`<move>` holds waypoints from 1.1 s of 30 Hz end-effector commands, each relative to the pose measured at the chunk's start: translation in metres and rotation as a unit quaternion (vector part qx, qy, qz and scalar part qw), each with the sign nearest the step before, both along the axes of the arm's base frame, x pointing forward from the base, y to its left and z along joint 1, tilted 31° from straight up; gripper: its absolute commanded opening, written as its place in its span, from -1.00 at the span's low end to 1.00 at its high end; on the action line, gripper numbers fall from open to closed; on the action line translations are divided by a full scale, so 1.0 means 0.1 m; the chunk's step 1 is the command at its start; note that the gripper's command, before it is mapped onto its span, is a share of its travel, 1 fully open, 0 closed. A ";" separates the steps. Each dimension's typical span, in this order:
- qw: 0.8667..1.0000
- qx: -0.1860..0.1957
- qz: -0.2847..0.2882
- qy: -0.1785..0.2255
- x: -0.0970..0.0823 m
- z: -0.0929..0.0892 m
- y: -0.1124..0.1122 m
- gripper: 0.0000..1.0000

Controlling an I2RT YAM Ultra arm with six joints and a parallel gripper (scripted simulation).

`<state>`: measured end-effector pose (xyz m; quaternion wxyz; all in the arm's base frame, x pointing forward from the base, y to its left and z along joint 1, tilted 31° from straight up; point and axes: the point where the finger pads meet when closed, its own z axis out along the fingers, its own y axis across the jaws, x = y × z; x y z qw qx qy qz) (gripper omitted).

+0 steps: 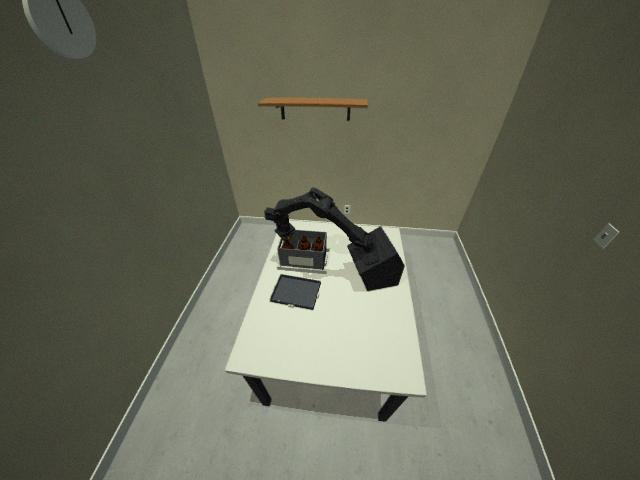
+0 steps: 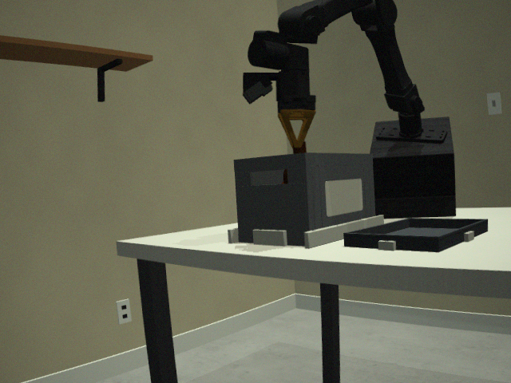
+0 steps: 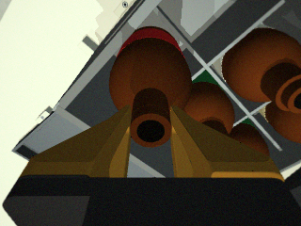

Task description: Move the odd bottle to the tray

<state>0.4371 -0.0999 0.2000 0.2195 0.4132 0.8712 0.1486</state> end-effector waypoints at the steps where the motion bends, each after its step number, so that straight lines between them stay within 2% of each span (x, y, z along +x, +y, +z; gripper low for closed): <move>1: 0.999 -0.017 -0.009 -0.042 -0.06 0.44 -0.09 -1.00; 16: 0.999 -0.016 -0.008 -0.042 -0.09 0.49 -0.09 -1.00; 33: 0.999 -0.016 -0.007 -0.043 -0.17 0.64 -0.11 -1.00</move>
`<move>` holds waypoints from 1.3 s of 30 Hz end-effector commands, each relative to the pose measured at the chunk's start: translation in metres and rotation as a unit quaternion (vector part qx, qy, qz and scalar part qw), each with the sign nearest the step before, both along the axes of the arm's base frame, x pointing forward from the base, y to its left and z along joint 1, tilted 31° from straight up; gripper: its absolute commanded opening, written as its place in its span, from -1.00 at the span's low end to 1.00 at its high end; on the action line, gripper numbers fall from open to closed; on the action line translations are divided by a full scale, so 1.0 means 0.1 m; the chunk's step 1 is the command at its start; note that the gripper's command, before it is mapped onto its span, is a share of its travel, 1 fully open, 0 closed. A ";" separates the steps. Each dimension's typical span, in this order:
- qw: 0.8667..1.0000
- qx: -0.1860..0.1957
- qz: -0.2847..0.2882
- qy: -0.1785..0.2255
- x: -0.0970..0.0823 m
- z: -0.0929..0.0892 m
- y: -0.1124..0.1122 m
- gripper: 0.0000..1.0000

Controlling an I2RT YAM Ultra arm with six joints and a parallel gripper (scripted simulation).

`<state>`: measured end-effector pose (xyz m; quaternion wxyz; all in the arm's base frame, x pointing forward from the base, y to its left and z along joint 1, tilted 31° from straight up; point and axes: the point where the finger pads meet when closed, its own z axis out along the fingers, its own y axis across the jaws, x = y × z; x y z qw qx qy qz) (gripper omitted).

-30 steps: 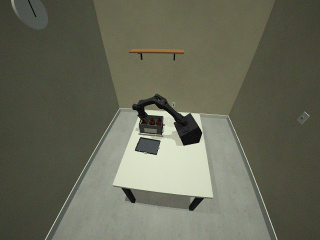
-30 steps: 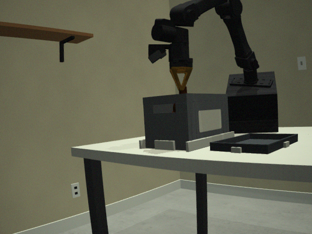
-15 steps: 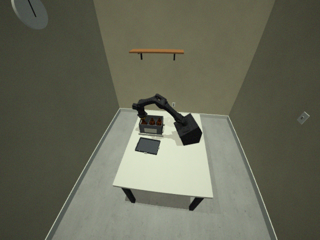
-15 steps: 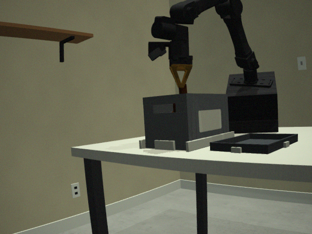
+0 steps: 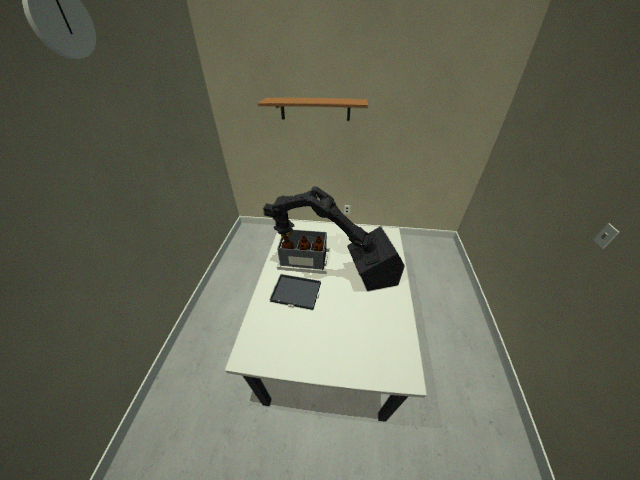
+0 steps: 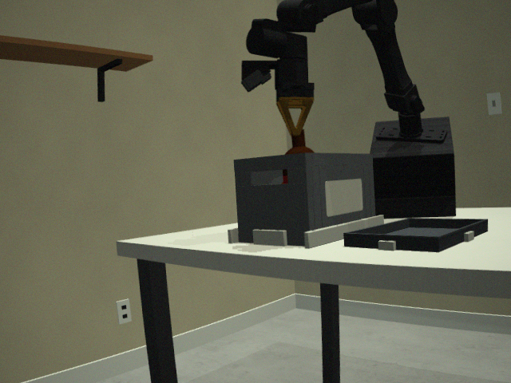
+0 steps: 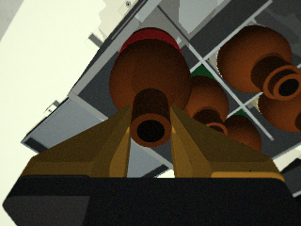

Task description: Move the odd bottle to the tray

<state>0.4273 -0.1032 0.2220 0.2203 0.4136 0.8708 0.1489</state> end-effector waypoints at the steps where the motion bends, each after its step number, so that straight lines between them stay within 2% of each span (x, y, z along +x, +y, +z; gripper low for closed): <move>1: 0.999 -0.017 -0.007 -0.041 -0.08 0.43 -0.08 -1.00; 15: 0.999 -0.017 -0.007 -0.042 -0.14 0.56 -0.10 -1.00; 39: 0.999 -0.017 -0.008 -0.041 -0.16 0.59 -0.10 -1.00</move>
